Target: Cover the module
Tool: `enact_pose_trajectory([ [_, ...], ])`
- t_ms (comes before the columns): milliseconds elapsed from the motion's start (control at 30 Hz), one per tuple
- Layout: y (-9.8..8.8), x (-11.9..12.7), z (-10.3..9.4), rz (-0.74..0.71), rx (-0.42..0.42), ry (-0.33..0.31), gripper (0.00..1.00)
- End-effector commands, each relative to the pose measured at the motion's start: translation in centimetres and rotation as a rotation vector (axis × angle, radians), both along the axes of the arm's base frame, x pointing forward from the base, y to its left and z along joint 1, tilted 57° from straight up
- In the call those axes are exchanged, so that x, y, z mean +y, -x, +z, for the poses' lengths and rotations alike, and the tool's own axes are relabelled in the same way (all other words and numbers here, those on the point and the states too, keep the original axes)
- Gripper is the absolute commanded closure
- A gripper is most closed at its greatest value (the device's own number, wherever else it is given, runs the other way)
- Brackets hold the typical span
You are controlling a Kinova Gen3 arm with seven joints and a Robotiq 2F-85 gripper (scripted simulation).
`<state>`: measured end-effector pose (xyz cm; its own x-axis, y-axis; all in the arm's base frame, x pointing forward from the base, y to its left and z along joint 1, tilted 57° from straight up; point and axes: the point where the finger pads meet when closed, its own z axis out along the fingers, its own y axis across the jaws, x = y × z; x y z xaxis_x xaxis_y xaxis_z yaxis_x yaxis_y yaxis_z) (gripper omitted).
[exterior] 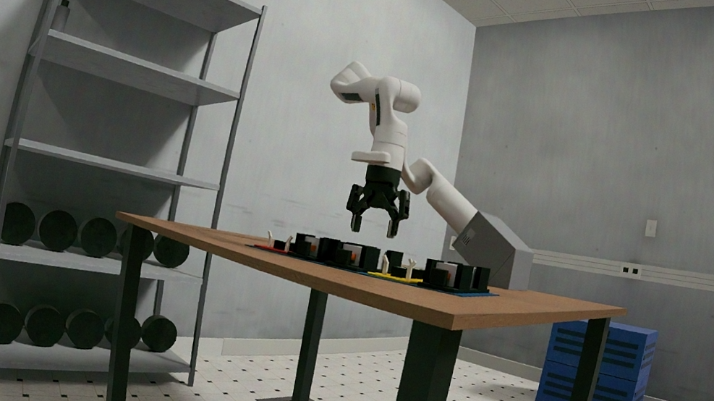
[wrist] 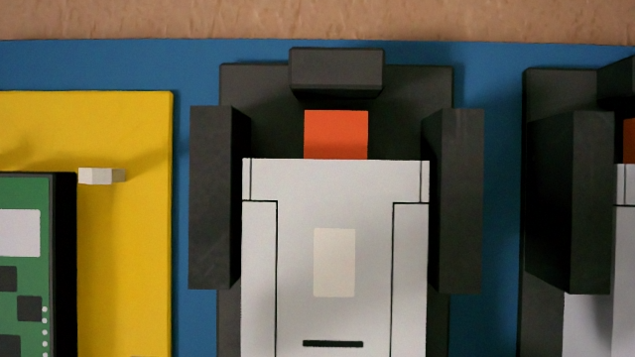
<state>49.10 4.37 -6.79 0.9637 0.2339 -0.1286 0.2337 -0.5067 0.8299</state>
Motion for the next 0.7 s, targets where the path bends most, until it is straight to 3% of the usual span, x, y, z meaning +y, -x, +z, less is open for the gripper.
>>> enact_pose_trajectory([
  [0, -0.05, 0.05, -0.01, 0.002, -0.001, -0.001, 0.0],
  [667, -0.18, -0.78, -0.55, 0.002, -0.001, -0.001, 0.0],
])
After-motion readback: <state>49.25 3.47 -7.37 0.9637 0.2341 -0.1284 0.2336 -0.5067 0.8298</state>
